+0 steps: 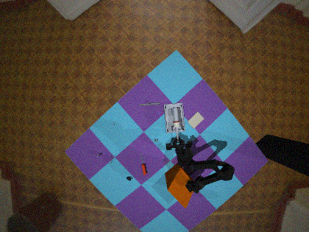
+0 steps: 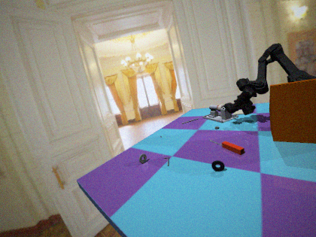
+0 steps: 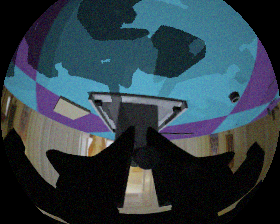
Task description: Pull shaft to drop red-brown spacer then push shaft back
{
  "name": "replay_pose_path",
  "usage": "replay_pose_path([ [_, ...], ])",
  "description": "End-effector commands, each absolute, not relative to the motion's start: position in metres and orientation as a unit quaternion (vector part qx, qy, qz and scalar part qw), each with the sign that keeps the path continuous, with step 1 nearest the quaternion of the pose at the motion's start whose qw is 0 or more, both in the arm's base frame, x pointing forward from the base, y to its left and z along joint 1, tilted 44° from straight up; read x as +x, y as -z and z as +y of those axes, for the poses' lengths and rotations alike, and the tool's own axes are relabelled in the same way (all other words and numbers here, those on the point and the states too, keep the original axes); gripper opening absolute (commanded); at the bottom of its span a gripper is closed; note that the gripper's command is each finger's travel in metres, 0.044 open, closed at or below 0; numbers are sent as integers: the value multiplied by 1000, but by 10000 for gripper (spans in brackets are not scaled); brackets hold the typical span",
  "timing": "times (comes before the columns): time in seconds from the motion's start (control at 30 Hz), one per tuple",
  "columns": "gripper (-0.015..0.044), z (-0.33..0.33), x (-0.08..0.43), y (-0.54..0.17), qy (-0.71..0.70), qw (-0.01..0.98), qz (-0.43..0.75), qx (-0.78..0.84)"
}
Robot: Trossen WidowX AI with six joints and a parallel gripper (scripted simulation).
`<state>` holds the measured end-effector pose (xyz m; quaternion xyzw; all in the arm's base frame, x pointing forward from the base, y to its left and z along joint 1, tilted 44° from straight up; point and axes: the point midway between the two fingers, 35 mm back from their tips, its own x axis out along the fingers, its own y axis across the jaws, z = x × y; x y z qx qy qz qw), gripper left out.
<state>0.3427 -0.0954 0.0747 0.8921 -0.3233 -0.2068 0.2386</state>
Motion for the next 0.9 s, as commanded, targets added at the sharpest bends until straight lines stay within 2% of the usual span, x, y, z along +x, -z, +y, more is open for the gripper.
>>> replay_pose_path([
  [0.0,0,-95,341,-74,207,238,-324,892],
  [0.87,0,-95,339,-73,207,238,-324,892],
])
